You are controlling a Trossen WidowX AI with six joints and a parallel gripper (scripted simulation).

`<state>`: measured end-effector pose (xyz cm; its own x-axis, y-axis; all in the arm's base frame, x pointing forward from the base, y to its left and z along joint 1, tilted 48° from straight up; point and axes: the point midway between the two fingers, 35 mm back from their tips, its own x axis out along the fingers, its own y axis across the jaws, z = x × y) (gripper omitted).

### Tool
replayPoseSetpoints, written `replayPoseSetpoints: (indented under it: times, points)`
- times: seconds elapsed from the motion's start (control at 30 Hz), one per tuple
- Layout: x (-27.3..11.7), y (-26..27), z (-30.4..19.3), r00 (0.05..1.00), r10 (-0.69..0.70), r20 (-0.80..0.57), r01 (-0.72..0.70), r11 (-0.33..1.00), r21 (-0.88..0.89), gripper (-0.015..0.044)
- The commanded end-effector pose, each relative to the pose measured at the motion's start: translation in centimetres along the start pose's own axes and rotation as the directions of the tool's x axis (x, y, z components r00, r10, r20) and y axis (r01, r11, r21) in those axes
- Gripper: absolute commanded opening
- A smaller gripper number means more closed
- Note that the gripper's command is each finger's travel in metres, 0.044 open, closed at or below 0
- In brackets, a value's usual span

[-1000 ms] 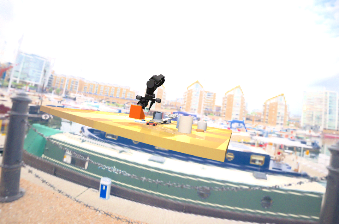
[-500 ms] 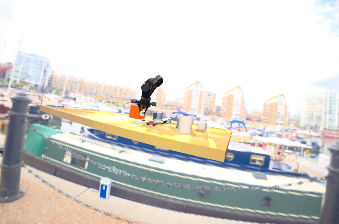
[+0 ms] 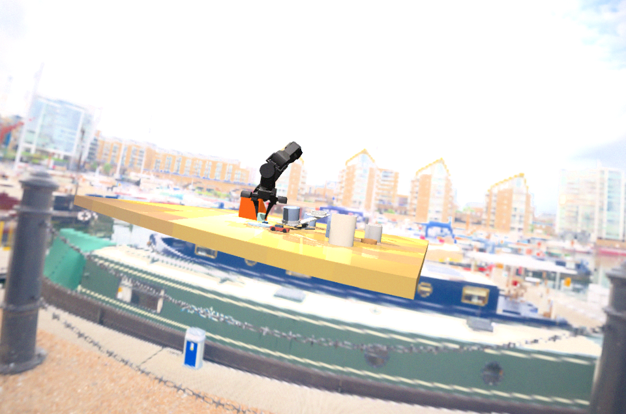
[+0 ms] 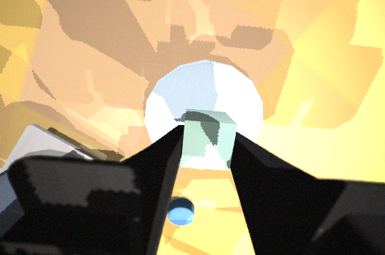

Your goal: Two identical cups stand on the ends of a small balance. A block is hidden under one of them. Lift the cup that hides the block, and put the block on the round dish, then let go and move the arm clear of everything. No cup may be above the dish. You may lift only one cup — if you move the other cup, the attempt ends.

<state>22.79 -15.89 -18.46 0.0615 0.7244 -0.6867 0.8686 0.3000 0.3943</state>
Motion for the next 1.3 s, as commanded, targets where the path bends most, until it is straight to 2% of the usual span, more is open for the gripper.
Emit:
replayPoseSetpoints:
  times: [0.0, 0.2, 0.77, 0.9, 1.07, 1.2, 1.27]
  points:
    - [0.9, -0.1, -0.3, 1.000, 0.002, -0.009, -0.002, 1.000, 0.007, 0.0000]
    - [1.6, -0.1, -0.3, 1.000, 0.003, -0.009, -0.003, 1.000, 0.007, 0.0000]
    - [0.2, 0.0, 0.0, 1.000, 0.000, -0.004, 0.001, 1.000, 0.002, 0.0440]
    - [-4.4, -0.1, -0.2, 1.000, 0.001, -0.007, -0.001, 1.000, 0.008, 0.0440]
    - [-4.9, -0.1, -0.2, 1.000, 0.001, -0.007, -0.001, 1.000, 0.009, 0.0440]
    - [-8.8, -0.4, -0.3, 1.000, 0.007, 0.002, -0.007, 1.000, 0.014, 0.0440]
    - [-9.1, -0.4, -0.4, 1.000, 0.007, 0.003, -0.007, 1.000, 0.014, 0.0440]
